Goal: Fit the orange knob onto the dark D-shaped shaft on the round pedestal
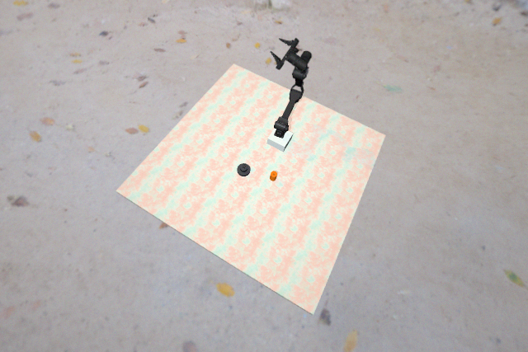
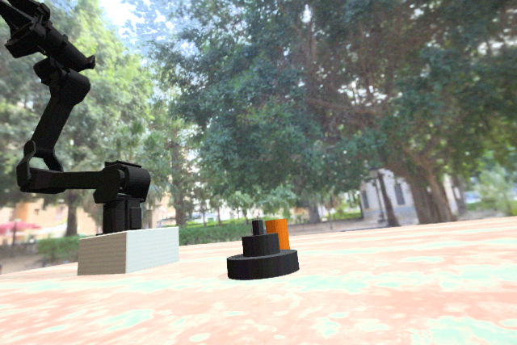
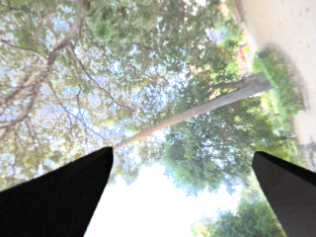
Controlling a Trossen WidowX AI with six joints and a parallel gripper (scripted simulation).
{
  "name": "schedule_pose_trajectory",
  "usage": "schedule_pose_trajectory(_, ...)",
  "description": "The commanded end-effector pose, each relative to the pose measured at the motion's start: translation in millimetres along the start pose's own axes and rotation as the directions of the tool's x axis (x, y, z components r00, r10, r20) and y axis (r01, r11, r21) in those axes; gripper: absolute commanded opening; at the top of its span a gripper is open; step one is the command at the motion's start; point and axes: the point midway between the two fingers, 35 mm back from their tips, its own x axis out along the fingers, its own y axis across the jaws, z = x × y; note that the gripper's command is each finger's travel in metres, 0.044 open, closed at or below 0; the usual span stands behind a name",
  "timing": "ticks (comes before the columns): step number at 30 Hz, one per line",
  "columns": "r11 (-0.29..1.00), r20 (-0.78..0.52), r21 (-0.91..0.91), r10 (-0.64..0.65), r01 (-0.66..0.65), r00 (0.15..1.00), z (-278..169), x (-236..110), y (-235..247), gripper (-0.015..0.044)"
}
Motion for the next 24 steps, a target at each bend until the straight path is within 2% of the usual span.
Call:
schedule_pose_trajectory(1, 1.000, 0.000, 0.000, 0.000, 0.000, 1.000, 0.0, 0.0, 0.0, 0.0426)
schedule_pose_trajectory(7, 0.987, -0.100, -0.143, 0.059, -0.073, 0.993, -43.5, -0.2, 0.6, 0.0440)
schedule_pose_trajectory(13, 0.931, -0.271, -0.333, 0.057, -0.149, 0.961, -120.7, -0.1, -12.1, 0.0440)
schedule_pose_trajectory(19, 0.827, -0.481, -0.501, -0.021, -0.256, 0.876, -212.1, -12.8, -48.0, 0.0440)
schedule_pose_trajectory(24, 0.710, -0.630, -0.604, -0.144, -0.363, 0.763, -281.4, -34.7, -93.1, 0.0440)
